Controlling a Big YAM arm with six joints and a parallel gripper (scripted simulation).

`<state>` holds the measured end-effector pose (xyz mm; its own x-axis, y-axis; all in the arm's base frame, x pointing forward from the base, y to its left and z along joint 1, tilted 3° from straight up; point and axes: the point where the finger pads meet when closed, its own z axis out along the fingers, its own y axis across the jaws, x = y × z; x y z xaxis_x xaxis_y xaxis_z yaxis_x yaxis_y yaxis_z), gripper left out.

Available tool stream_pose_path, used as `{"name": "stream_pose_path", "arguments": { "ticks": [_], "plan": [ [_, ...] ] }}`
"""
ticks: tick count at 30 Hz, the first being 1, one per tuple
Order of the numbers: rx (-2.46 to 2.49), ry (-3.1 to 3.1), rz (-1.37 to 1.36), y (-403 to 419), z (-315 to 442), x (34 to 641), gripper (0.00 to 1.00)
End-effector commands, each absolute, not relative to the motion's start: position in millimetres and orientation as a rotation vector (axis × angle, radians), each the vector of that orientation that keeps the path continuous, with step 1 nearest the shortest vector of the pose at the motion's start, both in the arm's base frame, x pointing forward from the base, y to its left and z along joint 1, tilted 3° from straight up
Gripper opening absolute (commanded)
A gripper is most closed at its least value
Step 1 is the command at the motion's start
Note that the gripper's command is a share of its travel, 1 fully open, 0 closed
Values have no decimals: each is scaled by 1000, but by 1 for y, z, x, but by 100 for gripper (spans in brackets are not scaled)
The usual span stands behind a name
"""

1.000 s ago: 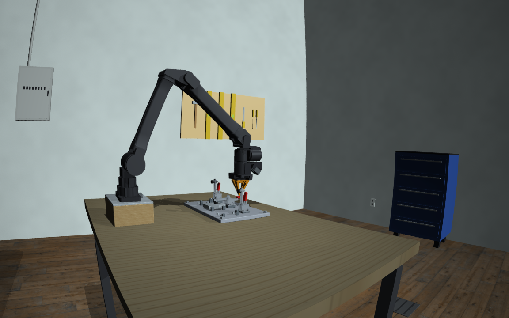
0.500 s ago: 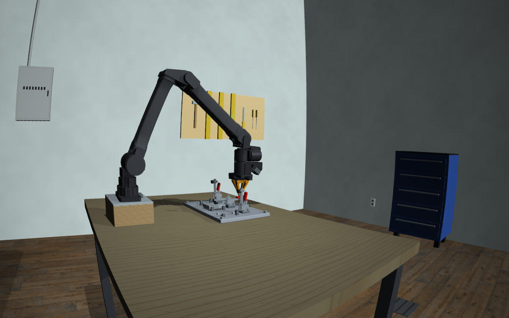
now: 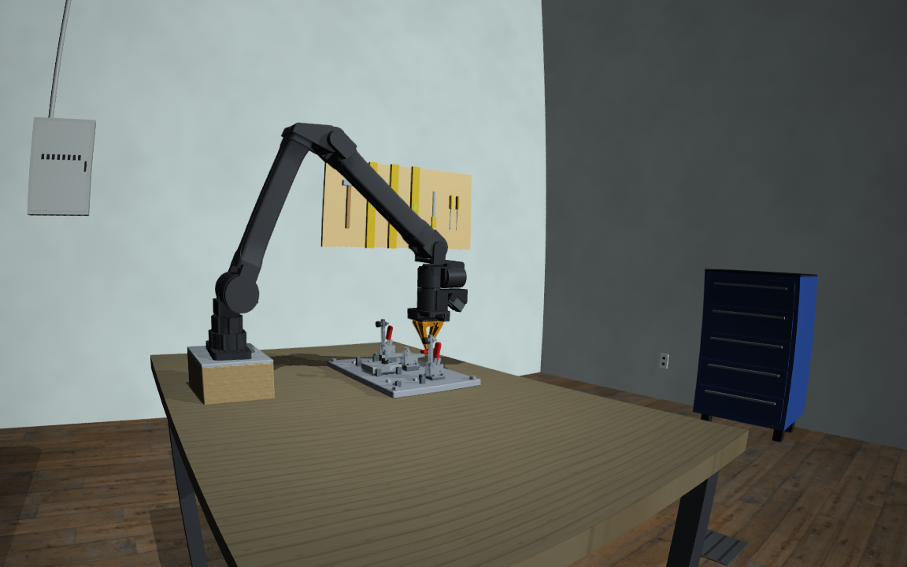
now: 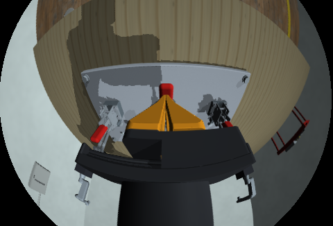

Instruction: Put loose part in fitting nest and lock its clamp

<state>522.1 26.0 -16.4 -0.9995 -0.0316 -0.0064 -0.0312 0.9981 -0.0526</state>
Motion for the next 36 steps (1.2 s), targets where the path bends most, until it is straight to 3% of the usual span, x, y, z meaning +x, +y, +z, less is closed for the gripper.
{"name": "stream_pose_path", "arguments": {
  "ticks": [1,36],
  "plan": [
    [-39,3136,-88,27,-24,524,0],
    [-38,3131,-87,26,-26,525,0]
  ]
}}
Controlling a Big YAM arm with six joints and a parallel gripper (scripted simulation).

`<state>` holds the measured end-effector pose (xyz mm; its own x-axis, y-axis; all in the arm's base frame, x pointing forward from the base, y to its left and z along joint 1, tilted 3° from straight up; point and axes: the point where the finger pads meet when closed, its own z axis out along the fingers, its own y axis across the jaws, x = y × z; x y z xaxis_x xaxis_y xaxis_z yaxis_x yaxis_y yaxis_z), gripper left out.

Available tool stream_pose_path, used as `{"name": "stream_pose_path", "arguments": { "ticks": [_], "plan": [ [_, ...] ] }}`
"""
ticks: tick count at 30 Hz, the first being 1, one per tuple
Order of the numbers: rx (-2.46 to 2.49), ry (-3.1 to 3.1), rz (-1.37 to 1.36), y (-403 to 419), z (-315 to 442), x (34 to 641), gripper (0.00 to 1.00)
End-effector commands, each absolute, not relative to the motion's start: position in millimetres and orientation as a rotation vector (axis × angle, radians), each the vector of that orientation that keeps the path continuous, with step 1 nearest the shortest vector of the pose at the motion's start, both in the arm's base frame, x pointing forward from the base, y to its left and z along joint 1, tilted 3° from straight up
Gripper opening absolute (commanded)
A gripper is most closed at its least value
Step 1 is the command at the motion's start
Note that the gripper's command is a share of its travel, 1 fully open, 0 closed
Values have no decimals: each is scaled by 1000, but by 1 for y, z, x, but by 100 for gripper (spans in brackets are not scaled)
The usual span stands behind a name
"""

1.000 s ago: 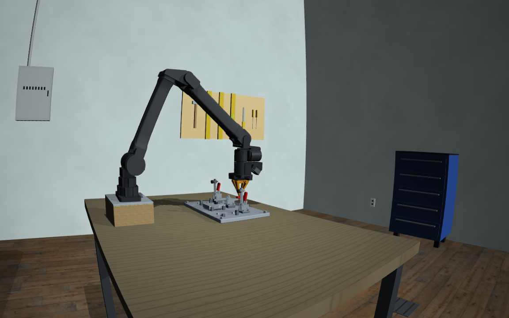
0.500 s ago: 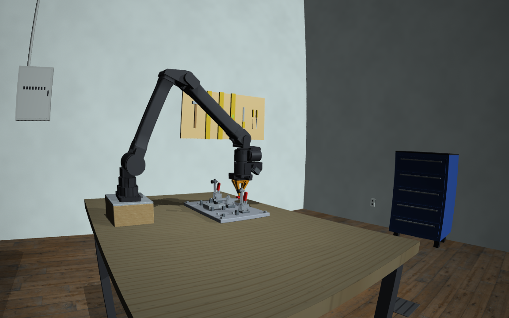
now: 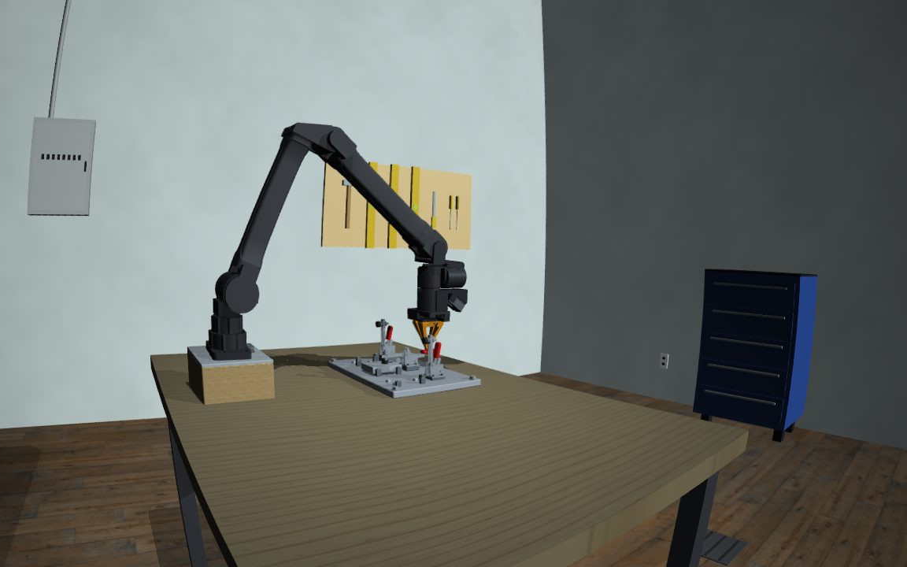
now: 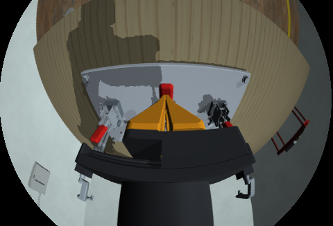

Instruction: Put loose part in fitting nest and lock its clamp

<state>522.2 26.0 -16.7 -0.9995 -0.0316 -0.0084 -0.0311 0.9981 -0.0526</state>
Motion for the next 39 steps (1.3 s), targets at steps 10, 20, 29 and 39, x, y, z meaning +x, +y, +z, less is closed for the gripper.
{"name": "stream_pose_path", "arguments": {
  "ticks": [10,20,29,39],
  "plan": [
    [-38,3131,-87,26,-28,525,0],
    [-38,3131,-87,26,-28,525,0],
    [-38,3131,-87,26,-28,525,0],
    [-38,3134,-87,25,-31,524,0]
  ]
}}
